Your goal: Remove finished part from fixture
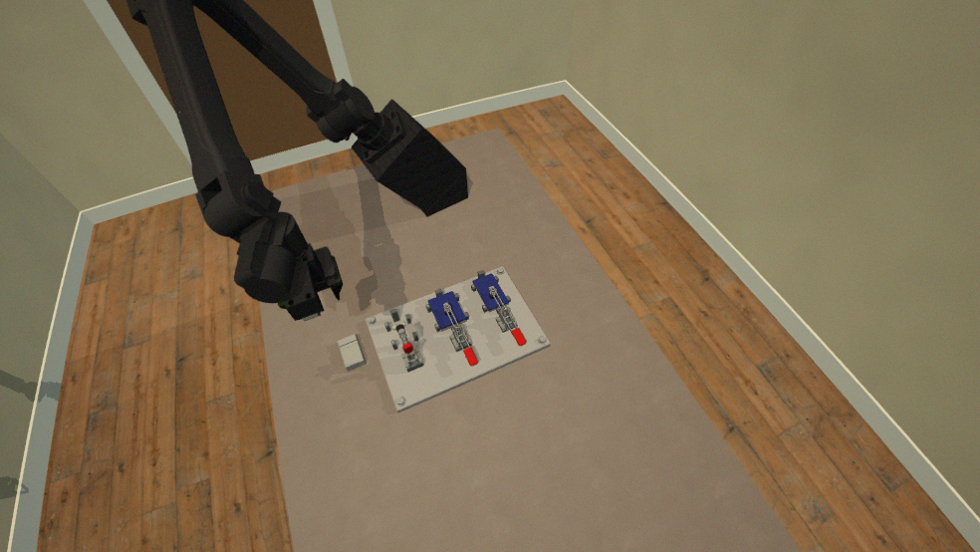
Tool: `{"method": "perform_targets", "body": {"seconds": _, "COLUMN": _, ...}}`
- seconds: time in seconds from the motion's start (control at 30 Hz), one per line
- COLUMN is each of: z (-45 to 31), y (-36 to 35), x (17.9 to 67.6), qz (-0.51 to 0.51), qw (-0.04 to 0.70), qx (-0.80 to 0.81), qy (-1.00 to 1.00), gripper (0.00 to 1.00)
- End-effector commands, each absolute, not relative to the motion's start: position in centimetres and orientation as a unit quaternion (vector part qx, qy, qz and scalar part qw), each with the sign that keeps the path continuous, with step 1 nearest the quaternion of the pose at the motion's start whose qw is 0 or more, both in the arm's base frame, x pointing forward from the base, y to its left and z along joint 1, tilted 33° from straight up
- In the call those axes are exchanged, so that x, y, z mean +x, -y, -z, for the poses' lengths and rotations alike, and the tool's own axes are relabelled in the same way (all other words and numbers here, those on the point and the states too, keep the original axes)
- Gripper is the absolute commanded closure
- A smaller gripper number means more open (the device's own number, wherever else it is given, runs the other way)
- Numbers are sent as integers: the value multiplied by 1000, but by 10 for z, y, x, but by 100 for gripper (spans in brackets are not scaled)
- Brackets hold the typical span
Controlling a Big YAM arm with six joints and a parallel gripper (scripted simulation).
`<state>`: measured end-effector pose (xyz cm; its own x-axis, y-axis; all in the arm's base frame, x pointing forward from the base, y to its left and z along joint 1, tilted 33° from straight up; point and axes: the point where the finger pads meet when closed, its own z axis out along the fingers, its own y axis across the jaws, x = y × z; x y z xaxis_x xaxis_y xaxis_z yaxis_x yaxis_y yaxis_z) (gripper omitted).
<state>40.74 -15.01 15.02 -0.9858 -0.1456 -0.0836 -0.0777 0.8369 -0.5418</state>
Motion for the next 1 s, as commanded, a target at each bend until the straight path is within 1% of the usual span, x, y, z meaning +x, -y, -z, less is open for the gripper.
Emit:
{"method": "perform_targets", "body": {"seconds": 0.0, "z": -153, "y": 143, "x": 418, "qz": 279, "qw": 60, "qx": -66, "qy": -956, "gripper": 36}}
{"method": "perform_targets", "body": {"seconds": 0.97, "z": -151, "y": 144, "x": 416, "qz": 278, "qw": 57, "qx": -66, "qy": -957, "gripper": 36}}
